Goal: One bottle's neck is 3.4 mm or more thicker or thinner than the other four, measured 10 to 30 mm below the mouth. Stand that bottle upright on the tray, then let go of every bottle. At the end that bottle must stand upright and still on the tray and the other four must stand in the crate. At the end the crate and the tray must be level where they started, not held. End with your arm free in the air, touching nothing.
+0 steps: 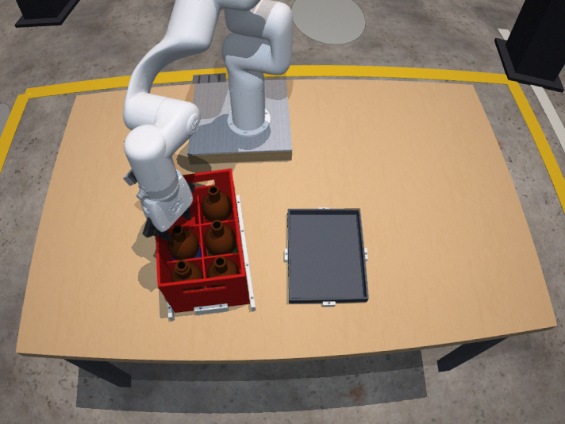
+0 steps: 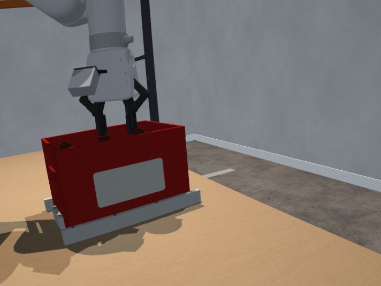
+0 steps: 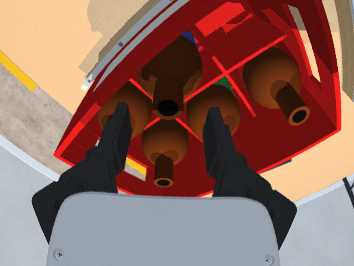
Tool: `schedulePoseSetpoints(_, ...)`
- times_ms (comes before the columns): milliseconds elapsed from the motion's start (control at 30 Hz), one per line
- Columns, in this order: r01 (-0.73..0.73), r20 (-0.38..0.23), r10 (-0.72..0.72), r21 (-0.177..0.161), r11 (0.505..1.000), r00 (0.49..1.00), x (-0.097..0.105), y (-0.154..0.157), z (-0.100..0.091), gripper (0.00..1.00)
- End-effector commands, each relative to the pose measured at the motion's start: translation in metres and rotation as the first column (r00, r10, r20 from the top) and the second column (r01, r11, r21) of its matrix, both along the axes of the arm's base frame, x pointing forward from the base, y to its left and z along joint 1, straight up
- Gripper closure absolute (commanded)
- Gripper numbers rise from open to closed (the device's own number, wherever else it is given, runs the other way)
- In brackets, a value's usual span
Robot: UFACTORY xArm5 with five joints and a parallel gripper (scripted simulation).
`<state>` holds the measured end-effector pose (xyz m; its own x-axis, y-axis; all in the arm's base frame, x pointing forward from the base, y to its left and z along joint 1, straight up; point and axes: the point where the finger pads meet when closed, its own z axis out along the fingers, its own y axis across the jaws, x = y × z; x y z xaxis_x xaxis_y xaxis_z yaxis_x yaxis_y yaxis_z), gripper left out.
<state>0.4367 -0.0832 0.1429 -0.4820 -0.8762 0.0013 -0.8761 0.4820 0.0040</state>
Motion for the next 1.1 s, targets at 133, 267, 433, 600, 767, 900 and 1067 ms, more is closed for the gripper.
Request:
schedulePoseSetpoints(133, 0.000, 0.003, 0.000, -0.001, 1.000, 1.000, 0.001, 0.000, 0.024, 0.35)
schedulePoseSetpoints(267, 0.000, 0.003, 0.000, -0.001, 1.000, 1.000, 0.001, 0.000, 0.035, 0.35)
schedulePoseSetpoints(433, 0.000, 0.003, 0.000, -0.001, 1.000, 1.000, 0.001, 0.000, 0.045, 0.35)
schedulePoseSetpoints(600, 0.000, 0.003, 0.000, -0.001, 1.000, 1.000, 0.001, 0.000, 0.049, 0.35)
schedulePoseSetpoints(767, 0.000, 0.003, 0.000, -0.001, 1.000, 1.000, 0.001, 0.000, 0.050, 0.35)
schedulePoseSetpoints(900, 0.000, 0.003, 0.000, -0.001, 1.000, 1.000, 0.001, 0.000, 0.050, 1.00)
schedulePoseSetpoints(1067, 0.000, 0.003, 0.000, -0.001, 1.000, 1.000, 0.001, 0.000, 0.050, 1.00)
